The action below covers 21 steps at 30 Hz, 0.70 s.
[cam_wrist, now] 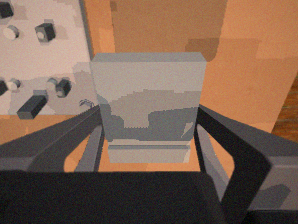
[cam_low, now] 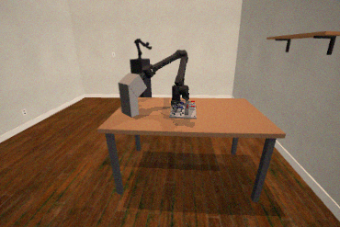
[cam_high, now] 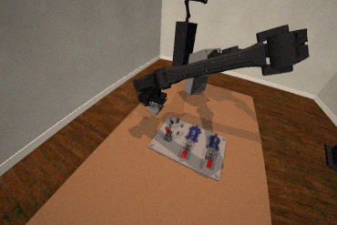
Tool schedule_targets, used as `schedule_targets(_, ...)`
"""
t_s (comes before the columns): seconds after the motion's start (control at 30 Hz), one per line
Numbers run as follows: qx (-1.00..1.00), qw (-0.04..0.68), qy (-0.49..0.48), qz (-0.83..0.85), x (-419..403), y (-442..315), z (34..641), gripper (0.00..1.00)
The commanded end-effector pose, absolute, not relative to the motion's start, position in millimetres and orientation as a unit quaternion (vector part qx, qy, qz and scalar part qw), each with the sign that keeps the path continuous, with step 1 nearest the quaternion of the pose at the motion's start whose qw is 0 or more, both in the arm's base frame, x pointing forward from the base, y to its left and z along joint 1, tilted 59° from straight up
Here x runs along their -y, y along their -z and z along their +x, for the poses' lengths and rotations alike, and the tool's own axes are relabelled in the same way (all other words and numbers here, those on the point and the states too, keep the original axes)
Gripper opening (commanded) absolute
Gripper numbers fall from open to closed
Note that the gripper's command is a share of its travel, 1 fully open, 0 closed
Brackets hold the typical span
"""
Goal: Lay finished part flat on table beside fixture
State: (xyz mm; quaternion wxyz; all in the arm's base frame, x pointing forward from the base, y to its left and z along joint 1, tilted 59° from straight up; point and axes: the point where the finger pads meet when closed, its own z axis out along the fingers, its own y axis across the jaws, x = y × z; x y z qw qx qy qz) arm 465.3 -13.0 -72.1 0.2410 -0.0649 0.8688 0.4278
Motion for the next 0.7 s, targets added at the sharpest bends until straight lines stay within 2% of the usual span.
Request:
schedule_targets(0.0, -0.869, 0.255, -0.421, -0.049, 37.4, 69.6, 469.7, 0.00)
schedule_targets(0.67, -0.869, 0.254, -0.422, -0.048, 36.7, 70.5, 467.4, 0.00)
